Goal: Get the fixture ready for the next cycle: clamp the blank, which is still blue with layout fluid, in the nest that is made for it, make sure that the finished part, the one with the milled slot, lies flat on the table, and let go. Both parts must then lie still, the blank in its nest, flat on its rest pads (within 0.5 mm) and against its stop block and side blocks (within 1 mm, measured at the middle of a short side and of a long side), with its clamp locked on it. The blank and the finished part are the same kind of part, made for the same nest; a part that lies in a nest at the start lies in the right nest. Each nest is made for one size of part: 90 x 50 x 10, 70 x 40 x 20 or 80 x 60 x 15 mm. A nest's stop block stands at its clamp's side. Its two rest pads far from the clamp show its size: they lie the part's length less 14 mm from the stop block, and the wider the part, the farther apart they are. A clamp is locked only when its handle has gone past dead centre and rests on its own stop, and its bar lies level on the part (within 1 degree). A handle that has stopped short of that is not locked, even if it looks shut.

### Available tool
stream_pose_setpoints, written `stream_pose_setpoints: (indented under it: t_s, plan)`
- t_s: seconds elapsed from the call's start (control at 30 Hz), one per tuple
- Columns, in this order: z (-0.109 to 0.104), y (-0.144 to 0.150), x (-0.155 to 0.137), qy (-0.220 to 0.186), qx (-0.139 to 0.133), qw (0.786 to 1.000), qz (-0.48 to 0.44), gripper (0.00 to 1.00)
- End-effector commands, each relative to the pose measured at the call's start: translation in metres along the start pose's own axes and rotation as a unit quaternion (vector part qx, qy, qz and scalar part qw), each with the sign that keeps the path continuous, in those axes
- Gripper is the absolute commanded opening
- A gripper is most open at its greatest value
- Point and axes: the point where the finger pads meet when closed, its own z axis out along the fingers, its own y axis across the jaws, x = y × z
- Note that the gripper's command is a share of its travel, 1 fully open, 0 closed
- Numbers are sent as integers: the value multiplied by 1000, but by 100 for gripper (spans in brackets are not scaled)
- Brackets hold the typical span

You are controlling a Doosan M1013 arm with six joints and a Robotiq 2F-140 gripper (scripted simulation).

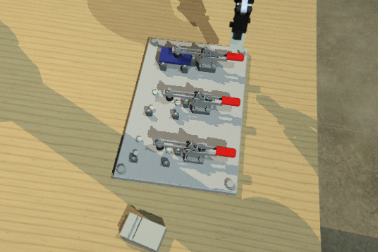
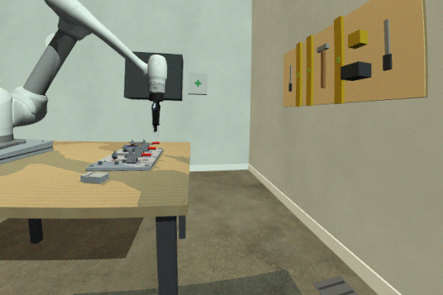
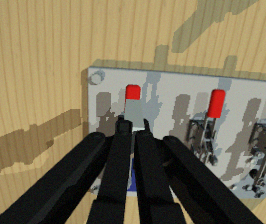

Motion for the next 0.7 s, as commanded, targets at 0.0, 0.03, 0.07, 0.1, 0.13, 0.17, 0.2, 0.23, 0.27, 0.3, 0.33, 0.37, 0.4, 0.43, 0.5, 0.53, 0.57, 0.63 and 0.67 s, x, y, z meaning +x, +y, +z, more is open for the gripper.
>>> stream_pose_setpoints:
  t_s: [0.0,0.03,0.07,0.1,0.13,0.17,0.2,0.23,0.27,0.3,0.33,0.37,0.4,0.43,0.5,0.53,0.57,0.63,0.67]
  plan:
    - [0,0,0,0,0,1000,0,0]
    - [0,0,0,0,0,1000,0,0]
    - [0,0,0,0,0,1000,0,0]
    - [0,0,0,0,0,1000,0,0]
    - [0,0,0,0,0,1000,0,0]
    - [0,0,0,0,0,1000,0,0]
    - [0,0,0,0,0,1000,0,0]
    - [0,0,1,0,0,1000,0,0]
    - [0,0,1,0,0,1000,0,0]
    - [0,0,2,0,0,1000,0,0]
    - [0,0,2,0,0,1000,0,0]
    - [0,0,3,0,0,1000,0,0]
    - [0,0,4,0,0,1000,0,0]
    - [0,0,5,0,0,1000,0,0]
    - [0,0,6,0,0,1000,0,0]
    - [0,0,7,0,0,1000,0,0]
    - [0,0,7,0,0,1000,0,0]
    - [0,0,8,0,0,1000,0,0]
    - [0,0,8,0,0,1000,0,0]
